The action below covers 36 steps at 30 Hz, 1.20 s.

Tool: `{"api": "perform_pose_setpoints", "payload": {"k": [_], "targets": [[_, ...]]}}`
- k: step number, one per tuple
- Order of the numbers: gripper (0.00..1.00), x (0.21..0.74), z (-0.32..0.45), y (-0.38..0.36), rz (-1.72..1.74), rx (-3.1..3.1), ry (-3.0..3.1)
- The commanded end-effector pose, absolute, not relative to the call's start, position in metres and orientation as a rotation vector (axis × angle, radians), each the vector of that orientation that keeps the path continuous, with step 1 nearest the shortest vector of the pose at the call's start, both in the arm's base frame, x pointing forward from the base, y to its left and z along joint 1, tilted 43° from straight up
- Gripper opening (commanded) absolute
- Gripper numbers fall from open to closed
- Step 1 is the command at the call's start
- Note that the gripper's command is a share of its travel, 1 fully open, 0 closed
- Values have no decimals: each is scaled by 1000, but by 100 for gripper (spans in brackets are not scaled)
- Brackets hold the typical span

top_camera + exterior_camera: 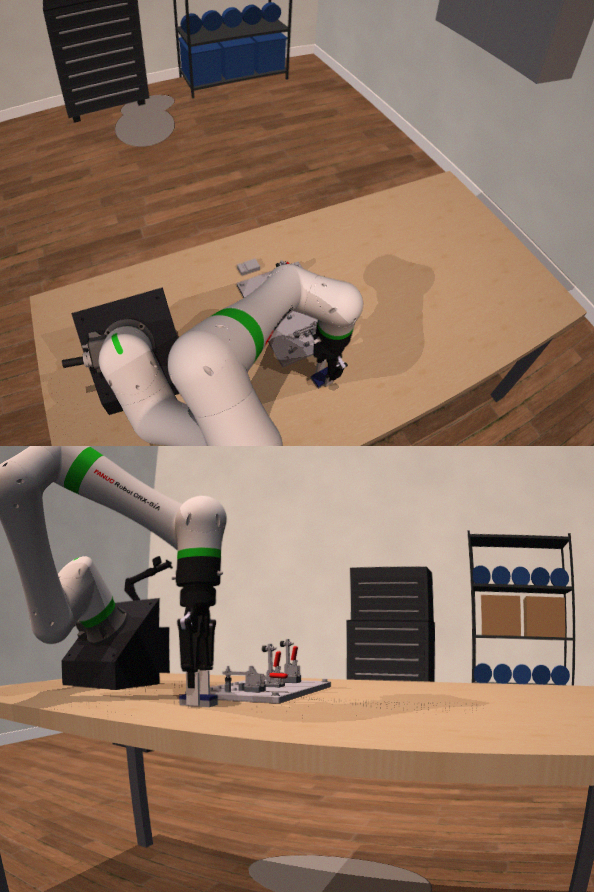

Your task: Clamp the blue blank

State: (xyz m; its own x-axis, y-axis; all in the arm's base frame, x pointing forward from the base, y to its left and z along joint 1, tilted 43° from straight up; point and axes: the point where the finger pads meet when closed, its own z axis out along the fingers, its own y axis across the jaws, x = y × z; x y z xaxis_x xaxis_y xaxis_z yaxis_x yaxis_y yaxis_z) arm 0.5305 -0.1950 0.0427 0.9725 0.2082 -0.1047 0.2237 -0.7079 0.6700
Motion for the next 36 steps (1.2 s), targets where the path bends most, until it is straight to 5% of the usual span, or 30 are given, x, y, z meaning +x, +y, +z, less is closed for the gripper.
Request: {"api": "perform_pose_setpoints", "payload": {"k": [1, 36], "targets": [[0, 531, 44, -194, -27, 2378, 301], [0, 523, 125, -119, -27, 2378, 301]]}}
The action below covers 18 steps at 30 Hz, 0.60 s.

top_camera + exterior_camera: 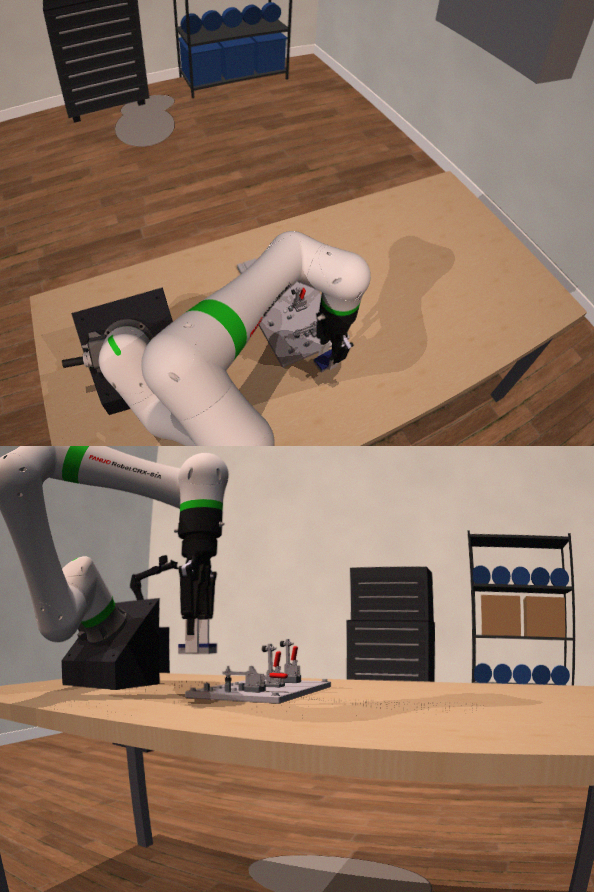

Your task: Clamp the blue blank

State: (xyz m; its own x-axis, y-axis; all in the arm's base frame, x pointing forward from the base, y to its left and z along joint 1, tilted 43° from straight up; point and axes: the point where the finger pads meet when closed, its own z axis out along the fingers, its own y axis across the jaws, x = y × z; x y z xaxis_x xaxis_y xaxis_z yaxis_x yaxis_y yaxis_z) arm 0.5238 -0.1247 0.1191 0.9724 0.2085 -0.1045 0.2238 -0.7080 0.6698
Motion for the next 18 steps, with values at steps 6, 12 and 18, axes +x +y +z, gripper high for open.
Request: {"api": "perform_pose_setpoints", "payload": {"k": [6, 12, 18], "targets": [[0, 523, 130, -115, -27, 2378, 301], [0, 523, 131, -114, -27, 2378, 301], [0, 523, 131, -114, -27, 2378, 301]]}}
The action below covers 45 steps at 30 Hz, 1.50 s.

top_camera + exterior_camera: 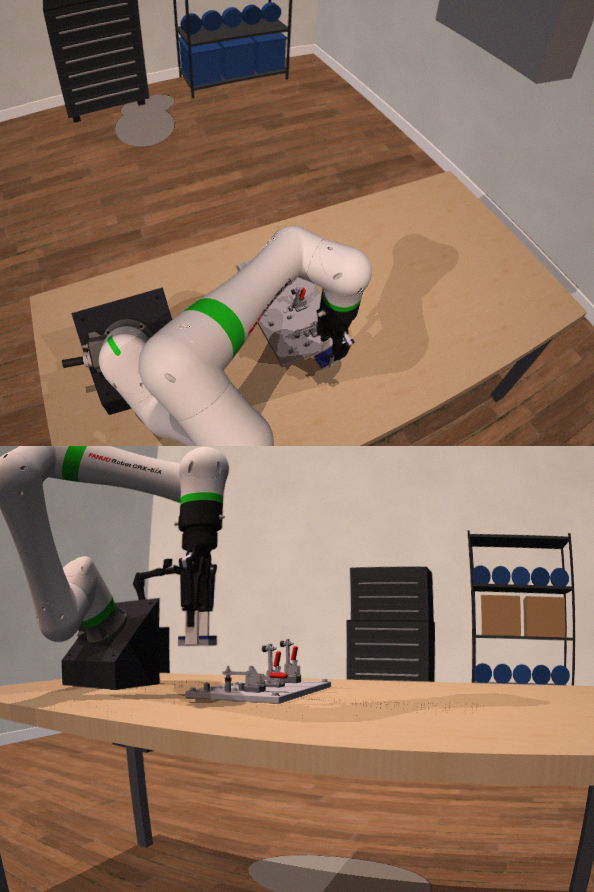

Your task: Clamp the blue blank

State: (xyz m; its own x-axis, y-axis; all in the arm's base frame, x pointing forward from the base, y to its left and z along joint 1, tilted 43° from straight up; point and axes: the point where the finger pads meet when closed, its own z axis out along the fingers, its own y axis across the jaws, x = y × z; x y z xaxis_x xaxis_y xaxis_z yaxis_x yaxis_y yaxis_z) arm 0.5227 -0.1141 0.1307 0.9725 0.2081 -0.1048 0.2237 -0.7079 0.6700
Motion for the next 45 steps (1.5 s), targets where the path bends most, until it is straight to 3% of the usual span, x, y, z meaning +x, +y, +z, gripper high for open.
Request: {"api": "perform_pose_setpoints", "payload": {"k": [1, 45], "targets": [[0, 523, 131, -114, -27, 2378, 301], [0, 505, 116, -130, 20, 2390, 182]]}}
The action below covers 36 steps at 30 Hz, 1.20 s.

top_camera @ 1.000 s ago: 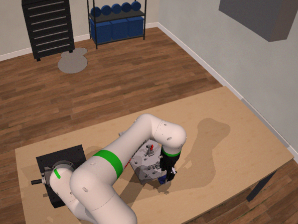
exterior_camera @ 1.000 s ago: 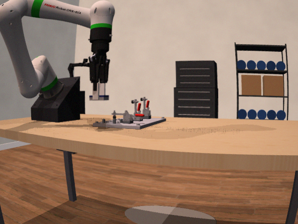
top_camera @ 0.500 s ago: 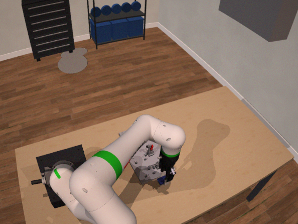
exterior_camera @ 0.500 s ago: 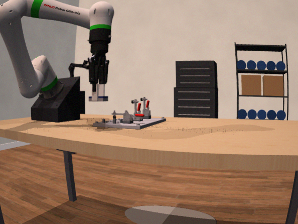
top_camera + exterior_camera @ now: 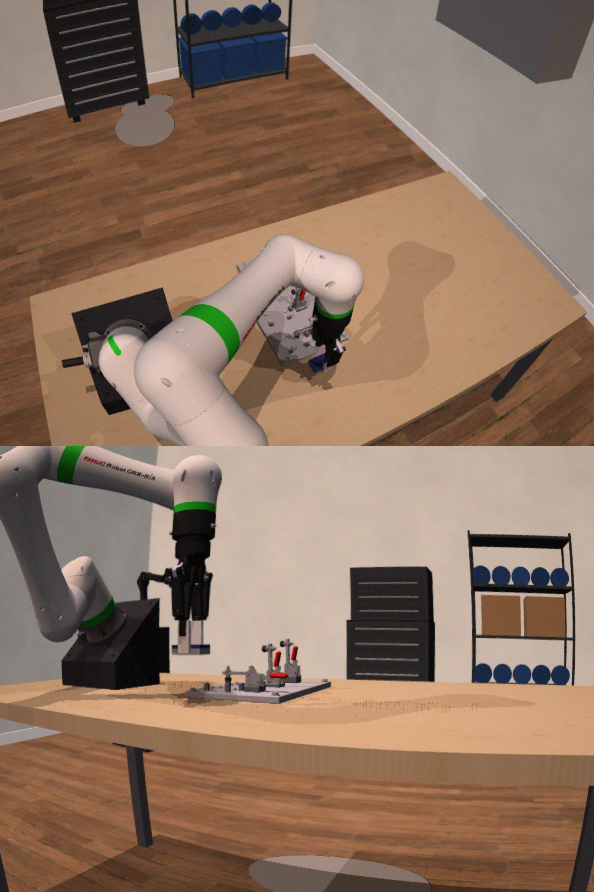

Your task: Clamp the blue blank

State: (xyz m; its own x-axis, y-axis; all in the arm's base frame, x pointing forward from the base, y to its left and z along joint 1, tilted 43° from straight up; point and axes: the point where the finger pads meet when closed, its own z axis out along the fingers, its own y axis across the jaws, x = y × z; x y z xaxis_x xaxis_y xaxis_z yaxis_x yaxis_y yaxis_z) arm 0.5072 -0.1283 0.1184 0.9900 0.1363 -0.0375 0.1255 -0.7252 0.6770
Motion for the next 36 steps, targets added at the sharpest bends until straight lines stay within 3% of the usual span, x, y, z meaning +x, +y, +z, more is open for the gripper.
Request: {"api": "perform_pose_setpoints", "payload": {"k": [1, 36], "targets": [[0, 504, 116, -131, 20, 2390, 182], [0, 498, 111, -137, 20, 2390, 181]]}}
